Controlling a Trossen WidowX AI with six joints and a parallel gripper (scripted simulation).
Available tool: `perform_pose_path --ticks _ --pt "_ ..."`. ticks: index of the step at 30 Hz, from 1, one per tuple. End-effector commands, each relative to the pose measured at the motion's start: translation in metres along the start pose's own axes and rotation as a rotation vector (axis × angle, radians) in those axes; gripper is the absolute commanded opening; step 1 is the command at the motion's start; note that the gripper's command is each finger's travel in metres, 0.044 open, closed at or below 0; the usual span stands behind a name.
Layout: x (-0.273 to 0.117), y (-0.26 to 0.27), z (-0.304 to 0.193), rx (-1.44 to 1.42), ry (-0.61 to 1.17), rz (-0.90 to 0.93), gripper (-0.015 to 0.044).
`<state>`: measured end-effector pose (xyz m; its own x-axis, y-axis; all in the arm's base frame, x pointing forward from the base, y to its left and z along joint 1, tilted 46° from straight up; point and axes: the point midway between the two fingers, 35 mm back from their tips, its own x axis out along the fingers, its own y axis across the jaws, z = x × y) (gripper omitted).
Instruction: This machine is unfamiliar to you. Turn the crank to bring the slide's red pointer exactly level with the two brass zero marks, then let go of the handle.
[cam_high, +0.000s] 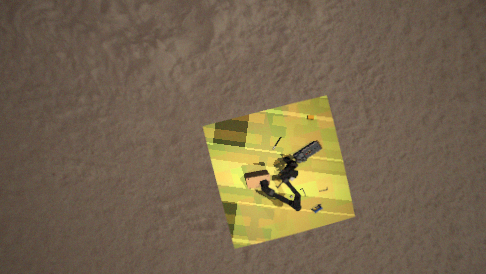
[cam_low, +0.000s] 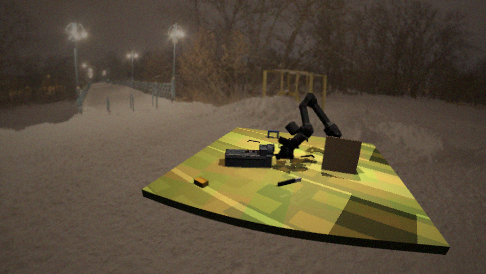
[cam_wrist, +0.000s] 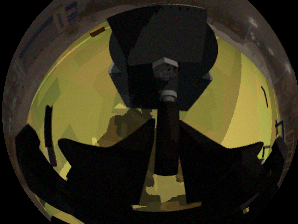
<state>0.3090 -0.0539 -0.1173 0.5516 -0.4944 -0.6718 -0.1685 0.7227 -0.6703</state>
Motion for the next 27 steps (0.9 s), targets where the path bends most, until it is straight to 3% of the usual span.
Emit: perform_pose_path --ticks 1,27 --pt "0.000 0.001 0.000 -0.006 -0.003 0.006 0.0000" --pt "-0.004 -0.016 0.005 -0.006 -0.003 0.005 0.0000"
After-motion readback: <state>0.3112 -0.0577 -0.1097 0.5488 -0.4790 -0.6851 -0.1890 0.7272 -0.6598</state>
